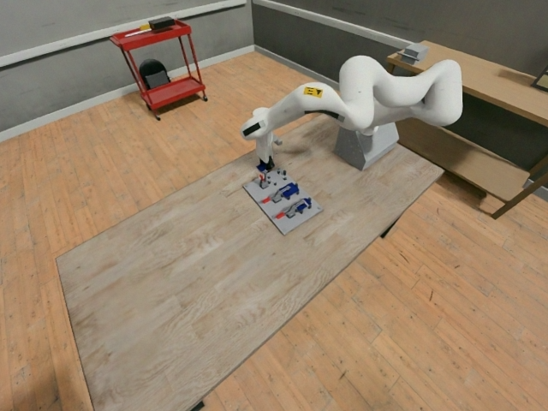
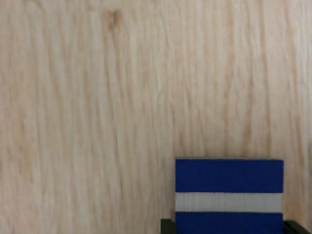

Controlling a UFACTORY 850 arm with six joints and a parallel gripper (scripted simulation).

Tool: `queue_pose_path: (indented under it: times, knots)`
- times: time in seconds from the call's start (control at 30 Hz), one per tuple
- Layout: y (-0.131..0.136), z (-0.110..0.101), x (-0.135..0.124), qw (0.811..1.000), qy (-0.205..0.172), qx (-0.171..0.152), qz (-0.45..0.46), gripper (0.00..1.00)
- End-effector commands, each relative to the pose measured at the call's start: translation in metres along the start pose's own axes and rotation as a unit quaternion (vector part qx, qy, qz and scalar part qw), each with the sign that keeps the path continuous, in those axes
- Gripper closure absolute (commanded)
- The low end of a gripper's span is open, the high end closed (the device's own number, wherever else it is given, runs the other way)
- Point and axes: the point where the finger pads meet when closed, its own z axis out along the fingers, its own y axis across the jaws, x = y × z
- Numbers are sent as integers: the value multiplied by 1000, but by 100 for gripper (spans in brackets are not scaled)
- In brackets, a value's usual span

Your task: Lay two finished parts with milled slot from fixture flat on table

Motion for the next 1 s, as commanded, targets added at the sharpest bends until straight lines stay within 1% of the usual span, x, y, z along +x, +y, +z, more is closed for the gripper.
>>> queue_pose_path:
  times: [0.0,0.9,0.93,0.97]
  knots:
    - [0,0,-1,1000,-1,0,0,100]
    - [0,2,-1,1000,-1,0,0,100]
    - [0,2,-1,1000,-1,0,0,18]
    - [0,2,-1,1000,-1,0,0,18]
